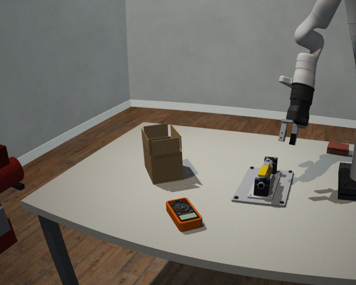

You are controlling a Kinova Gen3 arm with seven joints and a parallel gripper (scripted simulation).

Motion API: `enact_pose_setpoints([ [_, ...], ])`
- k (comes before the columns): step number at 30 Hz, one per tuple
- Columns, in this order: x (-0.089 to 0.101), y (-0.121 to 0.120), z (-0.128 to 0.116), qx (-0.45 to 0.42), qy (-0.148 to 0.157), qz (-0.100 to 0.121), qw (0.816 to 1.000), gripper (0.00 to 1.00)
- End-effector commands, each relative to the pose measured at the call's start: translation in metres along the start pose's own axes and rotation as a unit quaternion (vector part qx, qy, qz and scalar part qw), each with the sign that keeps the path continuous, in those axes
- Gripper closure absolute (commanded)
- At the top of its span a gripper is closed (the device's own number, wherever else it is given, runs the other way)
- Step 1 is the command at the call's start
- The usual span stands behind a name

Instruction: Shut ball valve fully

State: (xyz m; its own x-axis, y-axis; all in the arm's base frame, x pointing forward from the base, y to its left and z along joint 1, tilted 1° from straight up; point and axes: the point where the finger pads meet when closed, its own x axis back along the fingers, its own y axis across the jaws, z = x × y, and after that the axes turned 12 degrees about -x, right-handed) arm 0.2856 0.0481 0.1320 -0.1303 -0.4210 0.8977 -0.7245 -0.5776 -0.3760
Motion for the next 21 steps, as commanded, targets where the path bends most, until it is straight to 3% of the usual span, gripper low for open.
enact_pose_setpoints([
  [1, -0.002, -0.004, -0.001, -0.025, 0.013, -0.015, 0.999, 0.0],
  [21, -0.013, -0.029, -0.006, -0.138, 0.063, -0.043, 0.987, 0.0],
])
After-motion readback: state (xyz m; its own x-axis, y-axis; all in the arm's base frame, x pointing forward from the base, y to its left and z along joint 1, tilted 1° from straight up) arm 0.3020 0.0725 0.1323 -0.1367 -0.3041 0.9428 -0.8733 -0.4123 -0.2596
